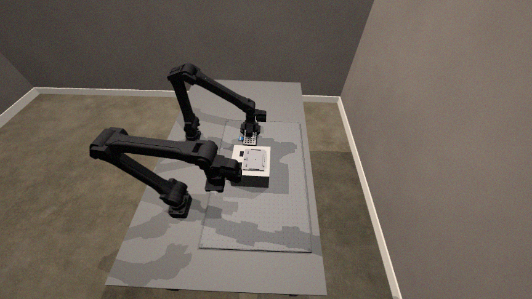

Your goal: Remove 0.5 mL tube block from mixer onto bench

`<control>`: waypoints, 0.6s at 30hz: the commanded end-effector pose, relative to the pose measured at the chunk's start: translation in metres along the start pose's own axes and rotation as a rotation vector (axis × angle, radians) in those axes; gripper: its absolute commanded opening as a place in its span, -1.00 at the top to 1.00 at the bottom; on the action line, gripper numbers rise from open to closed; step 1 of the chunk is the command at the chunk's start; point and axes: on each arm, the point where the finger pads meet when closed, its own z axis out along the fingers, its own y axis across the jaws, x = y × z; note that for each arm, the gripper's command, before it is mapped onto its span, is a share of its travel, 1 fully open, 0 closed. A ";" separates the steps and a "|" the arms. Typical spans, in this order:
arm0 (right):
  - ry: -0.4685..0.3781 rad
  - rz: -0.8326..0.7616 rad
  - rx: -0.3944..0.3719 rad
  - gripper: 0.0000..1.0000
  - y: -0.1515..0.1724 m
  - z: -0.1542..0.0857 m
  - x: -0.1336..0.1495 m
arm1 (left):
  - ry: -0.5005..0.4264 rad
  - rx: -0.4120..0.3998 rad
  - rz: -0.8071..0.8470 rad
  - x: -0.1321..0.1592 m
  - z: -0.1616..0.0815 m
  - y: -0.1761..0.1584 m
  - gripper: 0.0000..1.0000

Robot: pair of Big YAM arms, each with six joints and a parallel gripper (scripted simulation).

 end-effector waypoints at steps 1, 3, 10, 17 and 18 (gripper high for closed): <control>-0.019 -0.006 0.001 1.00 -0.002 -0.012 -0.005 | -0.001 -0.130 -0.004 0.006 -0.048 0.042 1.00; -0.011 -0.006 0.000 1.00 -0.001 -0.009 -0.003 | -0.001 -0.134 -0.005 0.007 -0.049 0.043 1.00; 0.009 -0.006 -0.003 1.00 -0.001 -0.001 0.002 | -0.001 -0.136 -0.005 0.007 -0.050 0.043 1.00; -0.004 -0.006 -0.001 1.00 -0.001 -0.006 -0.001 | -0.001 -0.127 -0.005 0.006 -0.047 0.039 1.00; -0.008 -0.006 0.000 1.00 -0.001 -0.008 -0.002 | -0.002 -0.123 -0.005 0.006 -0.045 0.037 1.00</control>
